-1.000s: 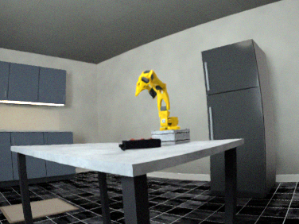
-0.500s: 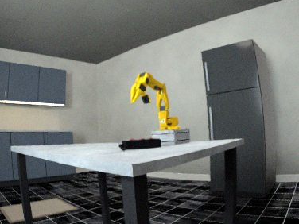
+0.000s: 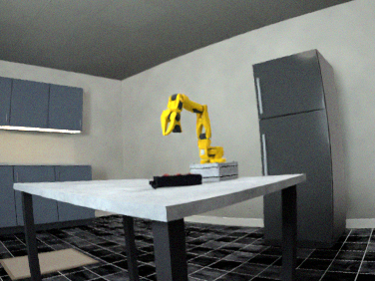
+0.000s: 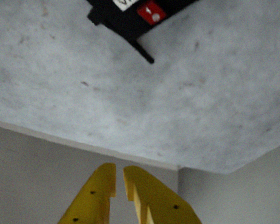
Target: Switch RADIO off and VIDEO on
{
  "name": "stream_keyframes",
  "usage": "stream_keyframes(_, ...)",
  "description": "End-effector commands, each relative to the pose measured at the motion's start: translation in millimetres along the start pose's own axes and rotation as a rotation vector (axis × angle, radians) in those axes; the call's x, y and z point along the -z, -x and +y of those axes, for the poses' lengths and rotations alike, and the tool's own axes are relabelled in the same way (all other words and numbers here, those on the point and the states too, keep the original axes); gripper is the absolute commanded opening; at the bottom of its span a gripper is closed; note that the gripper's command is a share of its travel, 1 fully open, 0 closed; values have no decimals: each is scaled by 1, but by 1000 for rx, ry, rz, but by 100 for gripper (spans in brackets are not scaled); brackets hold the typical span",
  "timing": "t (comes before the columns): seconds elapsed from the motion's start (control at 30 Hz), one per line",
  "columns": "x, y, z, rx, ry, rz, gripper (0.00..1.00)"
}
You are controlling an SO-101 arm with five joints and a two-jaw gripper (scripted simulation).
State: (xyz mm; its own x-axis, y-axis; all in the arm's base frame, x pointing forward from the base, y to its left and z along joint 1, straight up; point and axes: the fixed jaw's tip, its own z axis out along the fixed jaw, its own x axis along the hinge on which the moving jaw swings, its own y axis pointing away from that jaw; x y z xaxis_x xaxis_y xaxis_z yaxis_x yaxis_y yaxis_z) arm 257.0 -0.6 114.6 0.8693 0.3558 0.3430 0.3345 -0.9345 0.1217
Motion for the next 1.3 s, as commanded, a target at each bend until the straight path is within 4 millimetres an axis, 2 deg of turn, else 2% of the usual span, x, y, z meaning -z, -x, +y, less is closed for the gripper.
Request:
stream_keyframes(0.0,2,13,5,103,-4,-42,0)
stream_keyframes(0.27,1,32,11,285,-42,-129,0)
stream_keyframes(0.7,1,53,14,472,-109,-208,0)
stream_keyframes(1.27,2,69,15,610,-175,-255,0)
